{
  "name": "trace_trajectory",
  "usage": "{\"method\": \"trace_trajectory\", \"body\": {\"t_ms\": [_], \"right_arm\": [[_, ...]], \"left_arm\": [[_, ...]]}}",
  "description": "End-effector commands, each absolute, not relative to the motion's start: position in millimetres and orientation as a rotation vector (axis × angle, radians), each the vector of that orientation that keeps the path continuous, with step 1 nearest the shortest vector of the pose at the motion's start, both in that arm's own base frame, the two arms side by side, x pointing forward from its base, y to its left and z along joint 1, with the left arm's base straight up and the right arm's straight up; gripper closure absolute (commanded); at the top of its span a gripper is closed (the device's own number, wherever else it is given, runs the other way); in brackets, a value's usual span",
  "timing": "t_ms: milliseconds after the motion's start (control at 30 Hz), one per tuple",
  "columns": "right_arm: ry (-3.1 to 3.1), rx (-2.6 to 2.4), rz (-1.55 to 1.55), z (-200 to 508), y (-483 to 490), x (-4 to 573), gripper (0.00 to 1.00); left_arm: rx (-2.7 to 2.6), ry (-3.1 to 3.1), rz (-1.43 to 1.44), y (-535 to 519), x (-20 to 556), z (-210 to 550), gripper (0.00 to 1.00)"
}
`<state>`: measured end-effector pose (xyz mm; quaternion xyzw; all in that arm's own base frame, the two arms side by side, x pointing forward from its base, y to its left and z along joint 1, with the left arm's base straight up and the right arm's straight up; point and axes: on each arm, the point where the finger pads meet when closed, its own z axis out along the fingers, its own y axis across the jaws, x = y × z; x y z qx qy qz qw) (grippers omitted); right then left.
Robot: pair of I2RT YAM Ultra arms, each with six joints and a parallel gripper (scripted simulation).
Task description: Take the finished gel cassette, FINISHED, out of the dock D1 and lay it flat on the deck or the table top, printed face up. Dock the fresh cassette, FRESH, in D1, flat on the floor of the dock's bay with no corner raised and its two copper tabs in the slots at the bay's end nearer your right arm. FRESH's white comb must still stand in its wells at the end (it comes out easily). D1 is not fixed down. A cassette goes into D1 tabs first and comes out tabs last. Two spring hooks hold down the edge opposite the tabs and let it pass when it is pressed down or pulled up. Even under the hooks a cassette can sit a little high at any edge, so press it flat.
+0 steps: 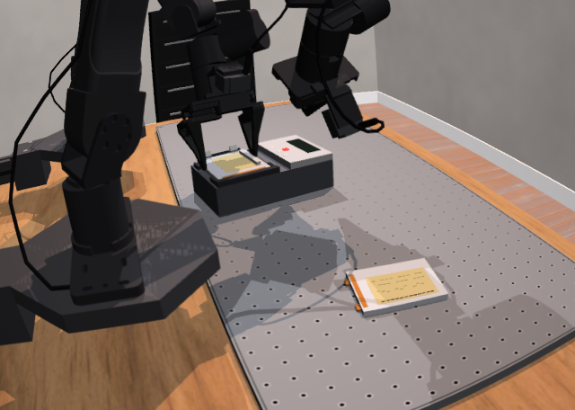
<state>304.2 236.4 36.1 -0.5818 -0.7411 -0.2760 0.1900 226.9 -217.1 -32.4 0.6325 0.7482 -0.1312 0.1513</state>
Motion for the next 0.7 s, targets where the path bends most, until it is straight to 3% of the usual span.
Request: {"method": "trace_trajectory", "body": {"t_ms": [0,667], "right_arm": [[-2.087,-1.618,-0.865,61,240,320,1.0],[-2.087,-1.618,-0.865,77,240,320,1.0]], "left_arm": [[1.807,2.135,-0.377,-220,230,-29,1.0],[1.807,2.135,-0.377,-220,230,-29,1.0]]}}
